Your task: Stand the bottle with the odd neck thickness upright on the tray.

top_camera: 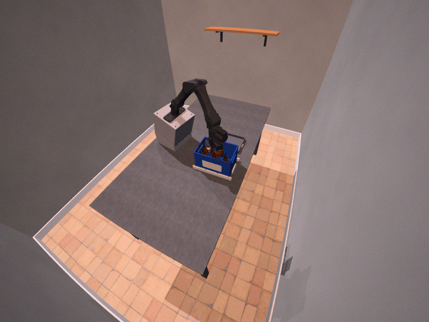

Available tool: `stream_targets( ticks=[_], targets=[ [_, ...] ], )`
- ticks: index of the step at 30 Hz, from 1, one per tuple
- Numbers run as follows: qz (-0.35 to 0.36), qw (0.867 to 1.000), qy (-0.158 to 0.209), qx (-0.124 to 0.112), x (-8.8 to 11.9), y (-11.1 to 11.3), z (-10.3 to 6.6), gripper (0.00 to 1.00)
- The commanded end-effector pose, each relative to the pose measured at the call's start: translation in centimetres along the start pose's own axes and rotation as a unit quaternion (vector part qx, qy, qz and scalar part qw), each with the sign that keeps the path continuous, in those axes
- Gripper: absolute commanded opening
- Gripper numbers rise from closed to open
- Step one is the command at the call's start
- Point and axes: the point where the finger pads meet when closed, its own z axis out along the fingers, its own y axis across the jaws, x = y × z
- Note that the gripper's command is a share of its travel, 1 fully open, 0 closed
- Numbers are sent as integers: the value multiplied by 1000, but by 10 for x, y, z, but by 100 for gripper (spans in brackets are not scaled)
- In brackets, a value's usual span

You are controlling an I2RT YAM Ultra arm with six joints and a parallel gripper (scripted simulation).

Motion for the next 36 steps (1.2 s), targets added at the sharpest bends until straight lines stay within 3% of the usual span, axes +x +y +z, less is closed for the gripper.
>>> stream_targets(
  ticks=[1,9,36],
  targets=[
    [-3,1000,-20,-5,-6,5,-9,61],
    [-4,1000,-27,-8,-15,10,-10,61],
    [-4,1000,-18,-4,-12,9,-5,61]
  ],
)
